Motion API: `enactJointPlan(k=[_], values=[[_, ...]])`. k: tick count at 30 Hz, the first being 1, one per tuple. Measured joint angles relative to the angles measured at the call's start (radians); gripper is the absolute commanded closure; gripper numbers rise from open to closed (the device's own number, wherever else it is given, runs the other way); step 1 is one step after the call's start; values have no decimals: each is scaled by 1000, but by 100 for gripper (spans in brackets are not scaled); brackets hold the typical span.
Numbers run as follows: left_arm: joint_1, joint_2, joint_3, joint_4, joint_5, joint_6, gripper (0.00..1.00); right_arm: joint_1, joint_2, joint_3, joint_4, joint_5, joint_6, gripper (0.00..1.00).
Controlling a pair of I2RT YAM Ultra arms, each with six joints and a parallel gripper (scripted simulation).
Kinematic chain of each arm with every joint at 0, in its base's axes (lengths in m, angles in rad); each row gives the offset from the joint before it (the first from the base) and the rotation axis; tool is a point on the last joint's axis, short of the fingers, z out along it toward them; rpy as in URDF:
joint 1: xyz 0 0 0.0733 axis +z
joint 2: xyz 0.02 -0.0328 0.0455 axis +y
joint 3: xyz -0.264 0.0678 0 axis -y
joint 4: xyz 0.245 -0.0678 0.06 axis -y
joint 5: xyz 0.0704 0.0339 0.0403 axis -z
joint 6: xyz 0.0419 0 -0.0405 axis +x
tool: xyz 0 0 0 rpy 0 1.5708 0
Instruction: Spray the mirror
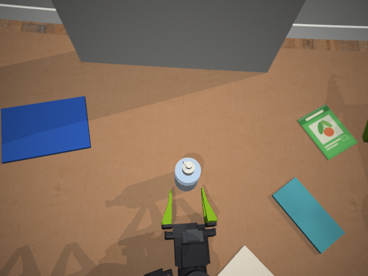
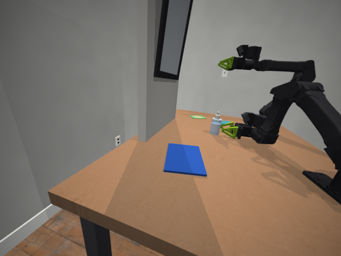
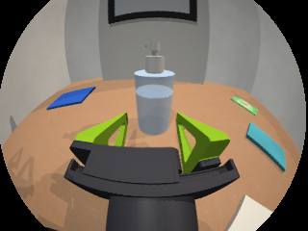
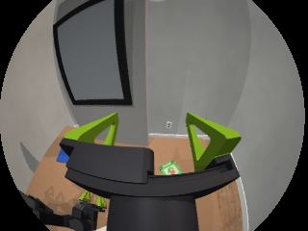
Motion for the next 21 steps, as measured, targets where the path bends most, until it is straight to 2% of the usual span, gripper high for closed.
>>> enactJointPlan(k=[21], values=[[69,13,43,-45,80,-8,31,0,0,0,0,0,0,0]])
